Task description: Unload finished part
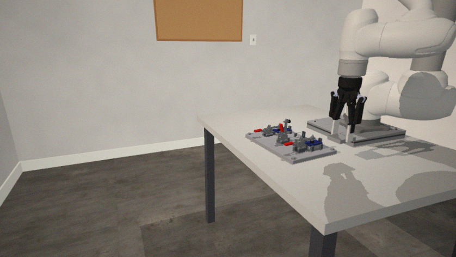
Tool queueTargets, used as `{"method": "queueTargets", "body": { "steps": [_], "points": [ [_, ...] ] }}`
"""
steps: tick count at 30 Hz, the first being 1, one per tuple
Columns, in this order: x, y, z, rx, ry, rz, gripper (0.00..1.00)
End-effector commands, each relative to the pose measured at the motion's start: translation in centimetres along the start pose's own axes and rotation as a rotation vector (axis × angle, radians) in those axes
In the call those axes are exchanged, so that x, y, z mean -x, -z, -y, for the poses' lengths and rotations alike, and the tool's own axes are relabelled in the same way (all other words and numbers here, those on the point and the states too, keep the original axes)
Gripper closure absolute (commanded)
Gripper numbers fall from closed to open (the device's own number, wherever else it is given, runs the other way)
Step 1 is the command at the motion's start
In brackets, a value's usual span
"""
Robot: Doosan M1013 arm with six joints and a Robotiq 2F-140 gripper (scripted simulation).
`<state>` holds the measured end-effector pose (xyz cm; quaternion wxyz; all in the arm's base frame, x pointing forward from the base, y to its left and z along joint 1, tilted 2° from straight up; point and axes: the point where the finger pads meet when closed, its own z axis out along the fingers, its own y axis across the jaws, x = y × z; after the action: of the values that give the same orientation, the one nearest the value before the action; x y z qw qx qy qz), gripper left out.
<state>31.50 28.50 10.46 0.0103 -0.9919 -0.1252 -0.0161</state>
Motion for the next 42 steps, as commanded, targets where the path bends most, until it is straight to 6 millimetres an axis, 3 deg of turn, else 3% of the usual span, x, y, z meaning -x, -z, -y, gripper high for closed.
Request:
{"method": "queueTargets", "body": {
  "steps": [1,16,42],
  "points": [
    [-0.2,0.0,0.1,0.003,0.002,-0.003,1.00],
    [-0.2,-0.8,0.1,0.003,0.002,-0.003,1.00],
    [-0.2,-6.4,0.1,0.002,0.002,-0.003,1.00]
  ]
}}
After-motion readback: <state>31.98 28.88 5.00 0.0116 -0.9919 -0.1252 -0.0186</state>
